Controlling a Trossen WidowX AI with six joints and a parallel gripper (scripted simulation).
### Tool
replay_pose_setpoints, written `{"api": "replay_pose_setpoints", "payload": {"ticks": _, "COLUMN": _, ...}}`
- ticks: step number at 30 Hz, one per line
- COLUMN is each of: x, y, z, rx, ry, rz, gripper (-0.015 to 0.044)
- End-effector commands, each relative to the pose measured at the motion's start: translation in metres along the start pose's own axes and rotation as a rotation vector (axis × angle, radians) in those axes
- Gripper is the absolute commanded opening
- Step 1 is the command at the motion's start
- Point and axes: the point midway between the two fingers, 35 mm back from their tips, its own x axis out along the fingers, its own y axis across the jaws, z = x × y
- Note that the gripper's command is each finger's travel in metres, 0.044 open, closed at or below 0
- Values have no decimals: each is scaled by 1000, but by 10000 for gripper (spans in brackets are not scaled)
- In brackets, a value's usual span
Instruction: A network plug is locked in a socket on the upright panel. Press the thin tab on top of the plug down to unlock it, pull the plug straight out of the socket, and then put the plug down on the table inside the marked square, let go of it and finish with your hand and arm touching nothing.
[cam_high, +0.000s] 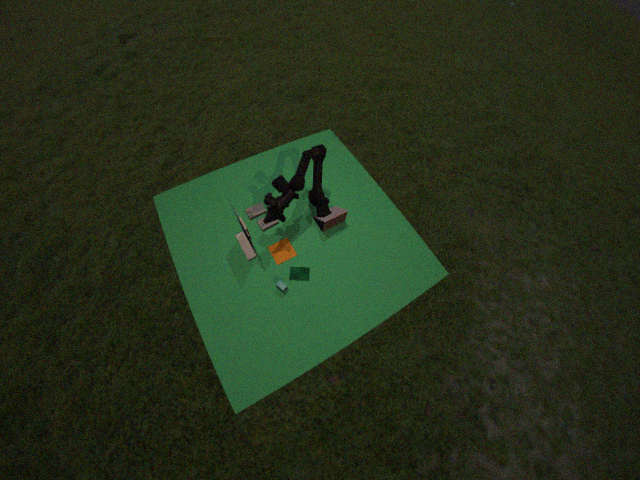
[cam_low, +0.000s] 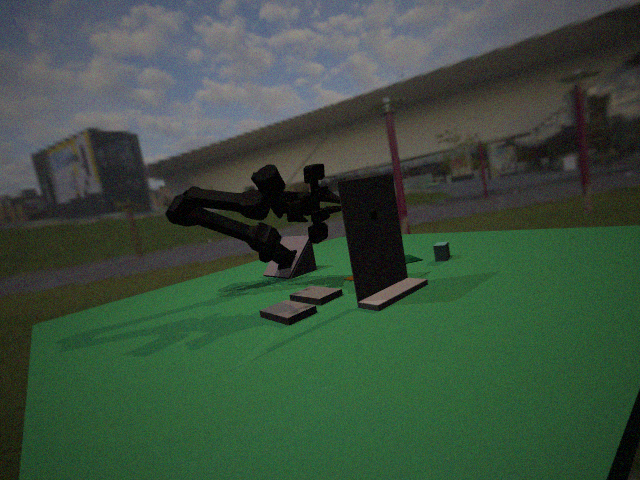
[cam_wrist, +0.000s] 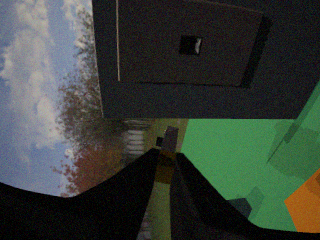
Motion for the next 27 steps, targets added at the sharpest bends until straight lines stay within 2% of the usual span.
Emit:
{"api": "replay_pose_setpoints", "payload": {"ticks": 1, "x": 8, "y": -7, "z": -8, "rx": 31, "ry": 14, "rz": -72, "gripper": 0}}
{"api": "replay_pose_setpoints", "payload": {"ticks": 27, "x": 32, "y": -57, "z": -58, "rx": 86, "ry": 15, "rz": -464, "gripper": 0}}
